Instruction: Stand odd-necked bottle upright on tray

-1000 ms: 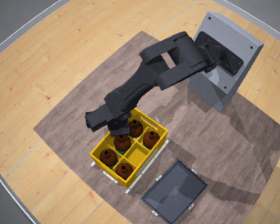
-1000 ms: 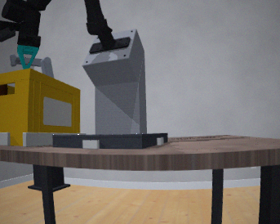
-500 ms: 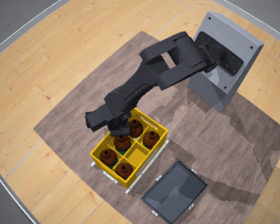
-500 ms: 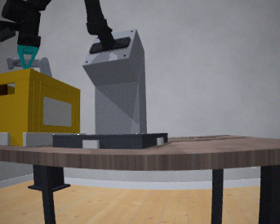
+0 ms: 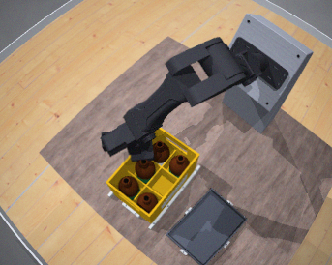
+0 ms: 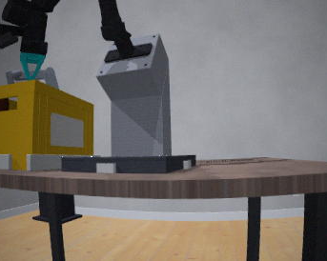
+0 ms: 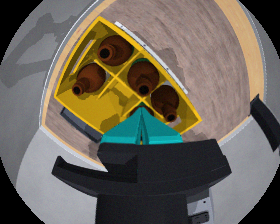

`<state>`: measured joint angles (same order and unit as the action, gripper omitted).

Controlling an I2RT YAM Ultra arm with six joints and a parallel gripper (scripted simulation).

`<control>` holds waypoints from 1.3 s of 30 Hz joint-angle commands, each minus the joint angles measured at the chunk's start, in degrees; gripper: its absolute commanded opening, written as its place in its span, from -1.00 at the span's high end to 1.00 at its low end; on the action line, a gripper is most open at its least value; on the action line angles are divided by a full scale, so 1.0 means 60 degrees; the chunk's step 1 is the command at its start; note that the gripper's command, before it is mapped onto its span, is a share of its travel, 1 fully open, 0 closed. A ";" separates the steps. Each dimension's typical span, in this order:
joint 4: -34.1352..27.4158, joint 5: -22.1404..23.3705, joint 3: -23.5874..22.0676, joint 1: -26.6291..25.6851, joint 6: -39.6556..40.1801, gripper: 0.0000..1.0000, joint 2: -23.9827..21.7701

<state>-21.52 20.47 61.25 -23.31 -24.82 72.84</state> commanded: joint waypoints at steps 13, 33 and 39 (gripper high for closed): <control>-0.0133 -0.0063 0.0253 -0.0174 -0.0059 1.00 -0.0266; -0.0132 -0.0063 0.0253 -0.0174 -0.0058 -0.21 -0.0266; -0.0132 -0.0063 0.0253 -0.0174 -0.0058 -0.21 -0.0266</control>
<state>-21.52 20.47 61.25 -23.31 -24.82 72.84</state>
